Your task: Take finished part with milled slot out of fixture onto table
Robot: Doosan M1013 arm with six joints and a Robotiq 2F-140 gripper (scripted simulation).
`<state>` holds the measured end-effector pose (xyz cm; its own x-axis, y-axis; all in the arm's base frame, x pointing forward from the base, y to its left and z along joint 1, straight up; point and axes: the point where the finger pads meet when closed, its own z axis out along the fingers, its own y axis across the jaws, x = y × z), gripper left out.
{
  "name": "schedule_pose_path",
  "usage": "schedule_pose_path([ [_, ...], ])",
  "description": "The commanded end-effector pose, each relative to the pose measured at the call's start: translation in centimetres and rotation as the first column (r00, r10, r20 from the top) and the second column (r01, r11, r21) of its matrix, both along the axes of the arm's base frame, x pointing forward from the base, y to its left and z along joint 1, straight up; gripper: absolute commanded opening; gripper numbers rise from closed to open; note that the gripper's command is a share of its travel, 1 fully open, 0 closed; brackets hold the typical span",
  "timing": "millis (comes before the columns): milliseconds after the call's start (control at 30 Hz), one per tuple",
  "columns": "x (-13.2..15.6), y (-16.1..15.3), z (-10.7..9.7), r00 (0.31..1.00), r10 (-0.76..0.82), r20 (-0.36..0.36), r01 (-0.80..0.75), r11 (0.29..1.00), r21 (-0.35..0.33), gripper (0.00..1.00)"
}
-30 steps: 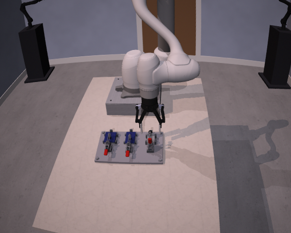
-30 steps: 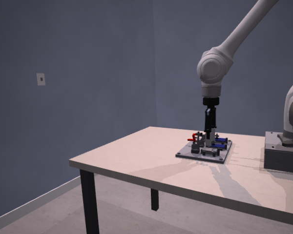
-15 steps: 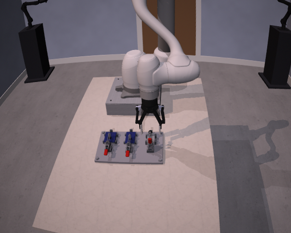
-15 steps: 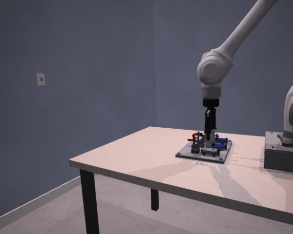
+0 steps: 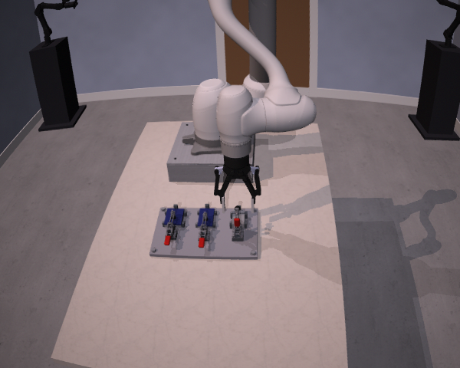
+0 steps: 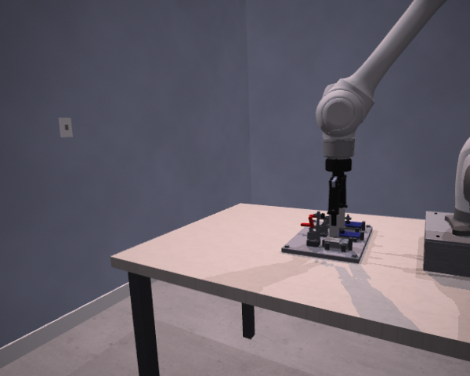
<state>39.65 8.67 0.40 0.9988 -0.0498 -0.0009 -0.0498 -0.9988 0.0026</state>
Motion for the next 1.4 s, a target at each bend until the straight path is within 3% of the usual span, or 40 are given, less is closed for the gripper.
schedule_pose_path([
  [0, 0.0, 0.0, 0.0, 1.000, 0.000, 0.000, 0.000, 1.000, 0.000, 0.58],
  [933, 0.0, 0.0, -0.6, 1.000, 0.000, 0.000, 0.000, 1.000, 0.000, 0.58],
  [1367, 0.0, 0.0, -2.4, 1.000, 0.000, 0.000, 0.000, 1.000, 0.000, 0.58],
])
